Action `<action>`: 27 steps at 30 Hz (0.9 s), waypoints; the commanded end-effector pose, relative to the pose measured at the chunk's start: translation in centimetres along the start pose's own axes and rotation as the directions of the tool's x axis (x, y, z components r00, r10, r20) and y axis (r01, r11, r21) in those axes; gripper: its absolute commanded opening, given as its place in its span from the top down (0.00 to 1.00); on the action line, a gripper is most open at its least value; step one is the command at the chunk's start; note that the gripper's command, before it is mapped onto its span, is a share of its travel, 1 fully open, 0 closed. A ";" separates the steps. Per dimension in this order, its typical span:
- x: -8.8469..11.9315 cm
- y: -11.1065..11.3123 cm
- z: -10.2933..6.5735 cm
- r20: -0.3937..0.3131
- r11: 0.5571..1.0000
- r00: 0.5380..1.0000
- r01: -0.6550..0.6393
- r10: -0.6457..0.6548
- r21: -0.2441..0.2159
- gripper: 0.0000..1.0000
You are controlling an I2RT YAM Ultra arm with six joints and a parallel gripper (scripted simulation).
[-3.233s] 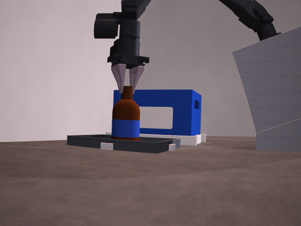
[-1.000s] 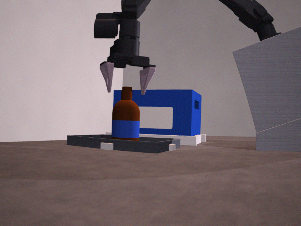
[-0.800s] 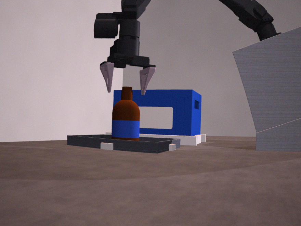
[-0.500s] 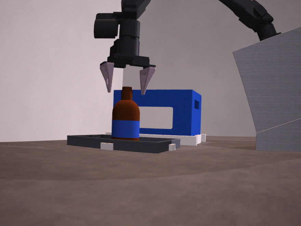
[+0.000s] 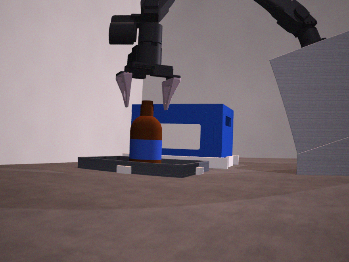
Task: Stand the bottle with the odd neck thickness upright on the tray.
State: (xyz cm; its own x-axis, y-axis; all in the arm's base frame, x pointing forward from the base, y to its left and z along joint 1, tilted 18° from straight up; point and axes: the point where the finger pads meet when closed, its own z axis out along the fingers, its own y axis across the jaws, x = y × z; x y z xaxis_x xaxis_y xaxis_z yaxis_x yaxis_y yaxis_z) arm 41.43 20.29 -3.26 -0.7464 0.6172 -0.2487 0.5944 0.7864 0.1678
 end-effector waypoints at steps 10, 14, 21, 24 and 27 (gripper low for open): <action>0.1 0.4 -1.9 0.007 1.000 1.000 0.005 -0.004 -0.014 0.00; 0.1 0.4 -2.1 0.007 1.000 1.000 0.004 -0.004 -0.014 0.00; -0.1 0.8 -3.7 0.014 1.000 1.000 0.002 -0.001 -0.024 0.00; -0.4 1.2 -4.7 0.019 0.999 1.000 -0.001 0.001 -0.036 0.00; -0.4 1.3 -5.5 0.019 0.999 1.000 -0.001 0.002 -0.038 0.00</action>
State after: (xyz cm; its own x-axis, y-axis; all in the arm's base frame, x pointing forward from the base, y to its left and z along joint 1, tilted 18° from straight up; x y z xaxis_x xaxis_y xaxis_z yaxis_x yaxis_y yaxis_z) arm 40.78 20.21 -0.63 -0.7424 0.6224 -0.2479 0.5980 0.7824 0.1737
